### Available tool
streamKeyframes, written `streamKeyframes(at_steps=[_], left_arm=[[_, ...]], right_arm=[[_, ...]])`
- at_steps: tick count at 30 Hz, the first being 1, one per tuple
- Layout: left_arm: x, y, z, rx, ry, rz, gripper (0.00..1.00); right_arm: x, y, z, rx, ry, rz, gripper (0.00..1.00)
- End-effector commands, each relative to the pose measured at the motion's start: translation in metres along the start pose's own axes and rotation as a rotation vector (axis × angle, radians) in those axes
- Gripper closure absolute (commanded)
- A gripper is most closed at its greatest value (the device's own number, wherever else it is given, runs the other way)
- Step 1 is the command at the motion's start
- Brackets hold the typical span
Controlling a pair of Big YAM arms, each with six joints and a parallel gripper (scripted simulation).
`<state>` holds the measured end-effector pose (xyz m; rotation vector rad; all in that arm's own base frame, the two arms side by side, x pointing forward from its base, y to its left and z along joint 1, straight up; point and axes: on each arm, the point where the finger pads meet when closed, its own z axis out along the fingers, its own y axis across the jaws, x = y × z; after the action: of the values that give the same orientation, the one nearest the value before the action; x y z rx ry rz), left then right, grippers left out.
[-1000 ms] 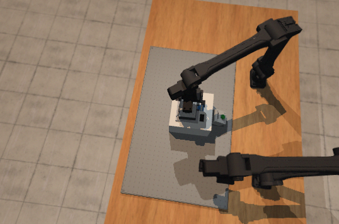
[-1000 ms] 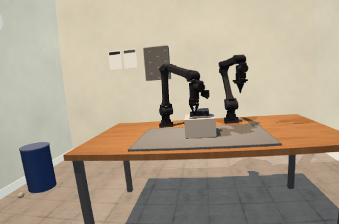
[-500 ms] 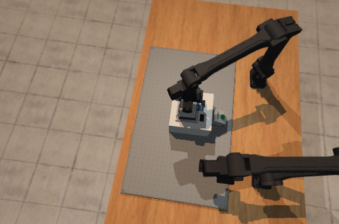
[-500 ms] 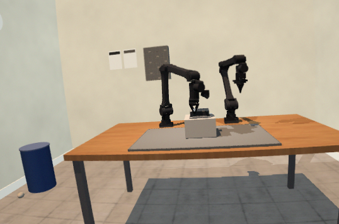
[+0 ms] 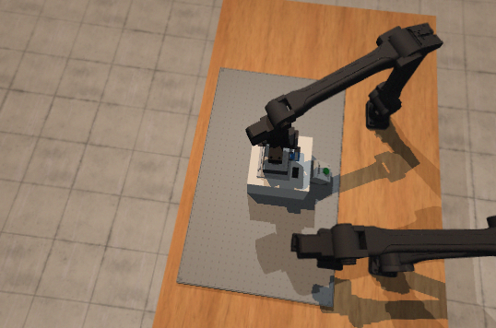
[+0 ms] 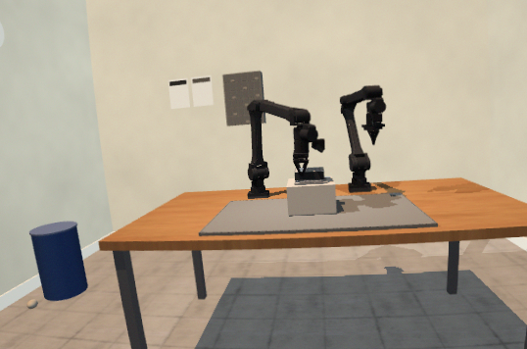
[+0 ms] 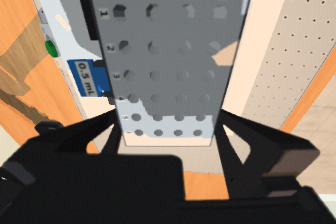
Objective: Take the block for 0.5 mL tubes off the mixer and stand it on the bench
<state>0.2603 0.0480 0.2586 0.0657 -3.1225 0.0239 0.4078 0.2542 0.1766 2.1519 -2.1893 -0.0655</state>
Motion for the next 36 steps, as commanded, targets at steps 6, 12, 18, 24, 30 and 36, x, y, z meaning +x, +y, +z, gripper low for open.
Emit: streamKeyframes(at_steps=[6,12,18,24,30,36], left_arm=[[-0.015,0.004,-0.027,-0.012,-0.074,-0.004,1.0],[-0.012,0.004,-0.021,-0.01,-0.06,-0.005,1.0],[-0.009,0.003,-0.015,-0.008,-0.044,-0.005,1.0],[-0.004,0.003,-0.005,-0.004,-0.021,-0.006,1.0],[-0.001,0.002,-0.001,-0.003,-0.008,-0.007,1.0],[-0.002,0.003,-0.002,-0.003,-0.012,-0.007,1.0]], right_arm=[[-0.01,-0.024,-0.065,0.129,-0.089,-0.003,1.0],[-0.014,-0.029,-0.054,0.118,-0.083,-0.003,1.0],[-0.015,-0.031,-0.049,0.113,-0.08,-0.003,1.0],[-0.02,-0.015,-0.063,0.115,-0.082,-0.026,1.0],[-0.02,-0.009,-0.071,0.124,-0.089,-0.032,1.0],[-0.021,-0.008,-0.071,0.124,-0.089,-0.034,1.0]])
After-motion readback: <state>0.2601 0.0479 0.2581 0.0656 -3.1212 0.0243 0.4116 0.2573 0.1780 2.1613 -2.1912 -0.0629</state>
